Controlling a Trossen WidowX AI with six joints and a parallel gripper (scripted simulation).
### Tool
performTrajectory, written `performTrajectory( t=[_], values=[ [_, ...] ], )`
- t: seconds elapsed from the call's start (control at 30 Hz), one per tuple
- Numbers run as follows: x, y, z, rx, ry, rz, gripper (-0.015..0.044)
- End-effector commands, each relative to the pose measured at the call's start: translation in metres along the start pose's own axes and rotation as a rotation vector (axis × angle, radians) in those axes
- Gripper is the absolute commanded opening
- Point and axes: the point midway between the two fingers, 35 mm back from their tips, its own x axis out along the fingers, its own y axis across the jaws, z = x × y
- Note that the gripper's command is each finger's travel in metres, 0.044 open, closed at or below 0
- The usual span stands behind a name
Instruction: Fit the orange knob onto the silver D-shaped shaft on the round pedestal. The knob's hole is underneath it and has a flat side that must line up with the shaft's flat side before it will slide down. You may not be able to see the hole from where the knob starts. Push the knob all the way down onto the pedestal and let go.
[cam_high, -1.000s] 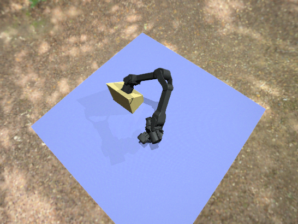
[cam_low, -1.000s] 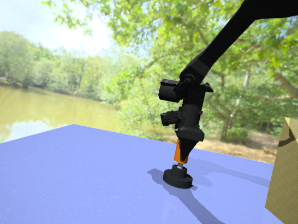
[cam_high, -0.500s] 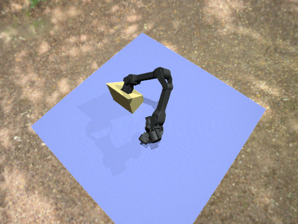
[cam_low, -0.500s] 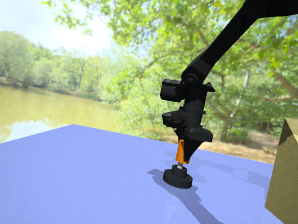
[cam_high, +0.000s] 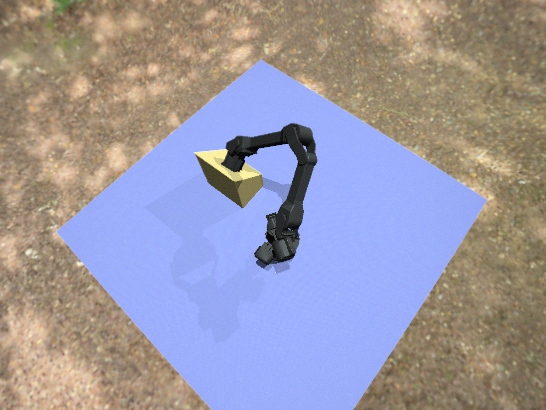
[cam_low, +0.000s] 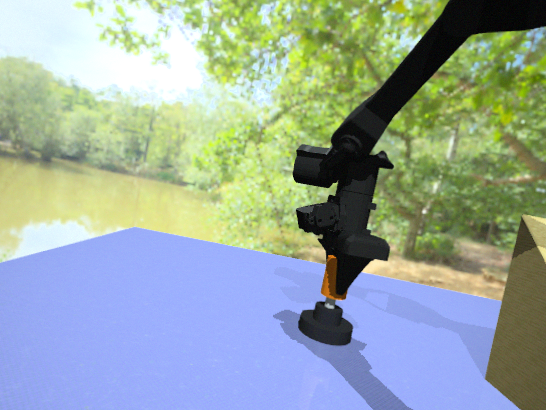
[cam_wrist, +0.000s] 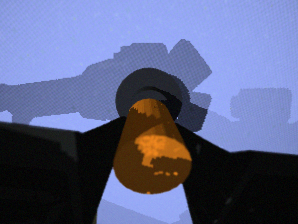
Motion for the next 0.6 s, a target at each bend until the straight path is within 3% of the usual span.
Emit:
performTrajectory(
  t=[0.0,0.57],
  values=[
    [-0.0016,-0.0020,0.0044,-0.008,-0.006,-0.003,0.0000],
    [-0.0018,-0.0005,0.0040,-0.008,-0.006,-0.003,0.0000]
  ],
)
